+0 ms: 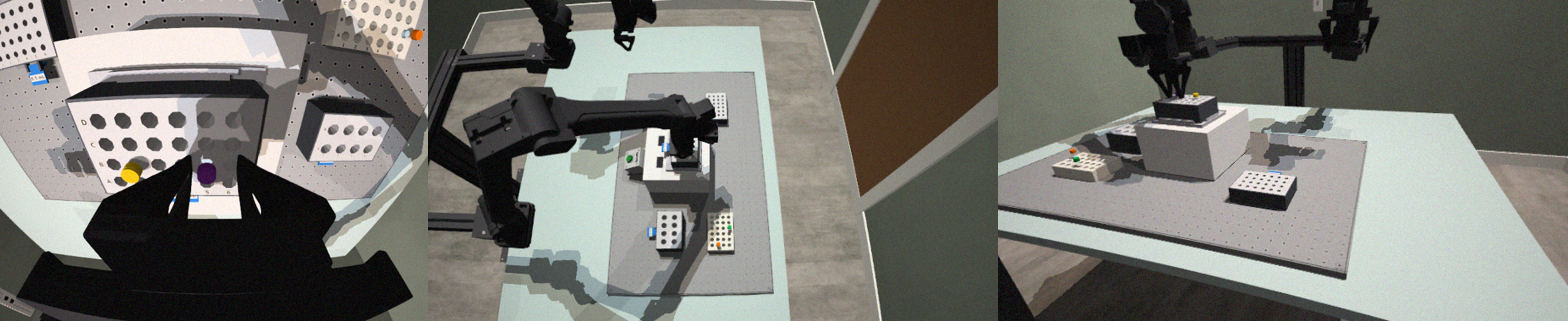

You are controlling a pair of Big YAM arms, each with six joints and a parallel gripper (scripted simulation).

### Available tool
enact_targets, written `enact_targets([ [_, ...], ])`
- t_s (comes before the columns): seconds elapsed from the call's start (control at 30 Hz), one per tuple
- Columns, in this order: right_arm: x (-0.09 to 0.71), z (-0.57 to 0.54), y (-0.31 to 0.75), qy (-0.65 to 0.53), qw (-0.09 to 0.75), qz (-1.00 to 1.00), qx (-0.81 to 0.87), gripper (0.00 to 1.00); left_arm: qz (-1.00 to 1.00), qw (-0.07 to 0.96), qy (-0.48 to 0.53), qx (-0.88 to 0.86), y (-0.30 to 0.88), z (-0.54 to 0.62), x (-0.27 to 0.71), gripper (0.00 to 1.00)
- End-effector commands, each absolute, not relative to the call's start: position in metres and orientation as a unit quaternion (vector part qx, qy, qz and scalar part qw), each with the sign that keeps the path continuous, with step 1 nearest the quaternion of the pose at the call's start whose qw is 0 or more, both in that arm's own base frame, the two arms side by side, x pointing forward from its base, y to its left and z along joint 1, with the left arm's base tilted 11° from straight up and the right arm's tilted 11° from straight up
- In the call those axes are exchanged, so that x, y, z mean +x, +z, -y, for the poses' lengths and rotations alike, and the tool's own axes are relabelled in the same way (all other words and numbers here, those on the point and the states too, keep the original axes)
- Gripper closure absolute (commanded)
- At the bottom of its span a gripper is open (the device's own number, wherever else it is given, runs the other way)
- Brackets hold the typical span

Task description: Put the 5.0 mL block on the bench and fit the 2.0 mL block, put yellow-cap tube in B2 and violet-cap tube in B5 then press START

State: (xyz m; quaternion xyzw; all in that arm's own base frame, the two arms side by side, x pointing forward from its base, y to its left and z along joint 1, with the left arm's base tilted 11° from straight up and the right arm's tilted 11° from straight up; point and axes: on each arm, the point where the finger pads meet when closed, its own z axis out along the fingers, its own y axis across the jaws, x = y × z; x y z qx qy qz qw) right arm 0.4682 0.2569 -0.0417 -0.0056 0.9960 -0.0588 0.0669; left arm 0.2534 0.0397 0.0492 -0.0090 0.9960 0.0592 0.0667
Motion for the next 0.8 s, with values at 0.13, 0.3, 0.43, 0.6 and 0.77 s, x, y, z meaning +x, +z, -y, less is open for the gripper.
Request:
enact_targets([
  [0.13,0.470,-0.241,-0.068,-0.074,0.052,-0.996,0.000,0.64,-0.995,0.074,0.061,-0.006,0.054,-0.039,0.258,0.00],
  [0.3,0.470,-0.241,-0.068,-0.074,0.052,-0.996,0.000,0.64,-0.995,0.074,0.061,-0.006,0.054,-0.039,0.258,0.00],
  [0.43,0.489,-0.269,-0.008,-0.031,0.081,-0.996,-0.020,0.64,-0.995,0.074,0.061,-0.006,0.054,-0.039,0.258,0.00],
  [0.6,0.486,-0.274,0.008,-0.035,0.086,-0.996,-0.018,0.64,-0.995,0.078,0.062,-0.006,0.057,-0.040,0.262,0.00],
  [0.77,0.484,-0.281,0.020,-0.031,0.090,-0.995,-0.011,0.64,-0.994,0.088,0.063,-0.007,0.064,-0.040,0.271,0.00],
])
